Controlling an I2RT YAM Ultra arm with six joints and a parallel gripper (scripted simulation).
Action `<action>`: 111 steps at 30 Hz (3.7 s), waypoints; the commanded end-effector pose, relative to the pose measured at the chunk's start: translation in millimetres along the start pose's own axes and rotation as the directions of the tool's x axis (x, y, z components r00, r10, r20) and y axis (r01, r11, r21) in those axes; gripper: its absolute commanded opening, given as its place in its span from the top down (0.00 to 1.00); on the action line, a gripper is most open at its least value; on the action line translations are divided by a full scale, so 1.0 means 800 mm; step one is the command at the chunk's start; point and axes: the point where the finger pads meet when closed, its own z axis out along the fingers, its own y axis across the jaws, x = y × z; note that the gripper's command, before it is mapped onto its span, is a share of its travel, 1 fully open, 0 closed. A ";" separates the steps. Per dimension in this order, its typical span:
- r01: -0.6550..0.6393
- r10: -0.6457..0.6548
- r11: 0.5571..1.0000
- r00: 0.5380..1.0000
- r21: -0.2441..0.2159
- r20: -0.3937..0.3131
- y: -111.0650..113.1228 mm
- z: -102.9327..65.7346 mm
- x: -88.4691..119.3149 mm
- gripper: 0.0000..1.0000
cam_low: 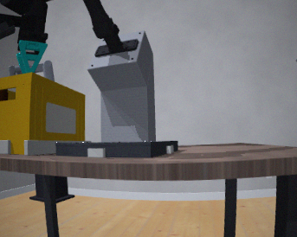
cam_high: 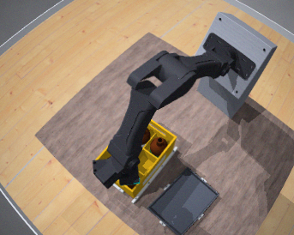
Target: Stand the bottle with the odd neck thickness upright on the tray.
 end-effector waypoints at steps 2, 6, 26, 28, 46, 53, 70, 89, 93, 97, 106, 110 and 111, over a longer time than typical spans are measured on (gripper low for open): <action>-0.007 0.008 1.000 0.999 -0.019 0.039 0.006 -0.016 -0.014 0.39; -0.007 0.008 1.000 0.999 -0.019 0.039 0.006 -0.016 -0.014 0.39; -0.007 0.008 1.000 0.999 -0.019 0.039 0.006 -0.016 -0.014 0.39; -0.007 0.008 1.000 0.999 -0.019 0.039 0.006 -0.016 -0.014 0.39; -0.007 0.008 1.000 0.999 -0.025 0.048 0.011 -0.021 -0.023 0.39; -0.007 0.008 1.000 0.999 -0.024 0.047 0.010 -0.021 -0.023 0.39; -0.007 0.008 1.000 0.999 -0.024 0.047 0.010 -0.021 -0.023 0.39; -0.007 0.008 1.000 0.999 -0.024 0.047 0.010 -0.021 -0.023 0.39; -0.007 0.008 1.000 0.999 -0.024 0.047 0.010 -0.021 -0.023 0.39; -0.007 0.008 1.000 0.999 -0.024 0.047 0.010 -0.021 -0.023 0.39; -0.007 0.008 1.000 0.999 -0.024 0.047 0.010 -0.021 -0.023 0.39; -0.007 0.008 1.000 0.999 -0.024 0.047 0.010 -0.021 -0.023 0.39; -0.007 0.008 1.000 0.999 -0.024 0.047 0.010 -0.021 -0.023 0.39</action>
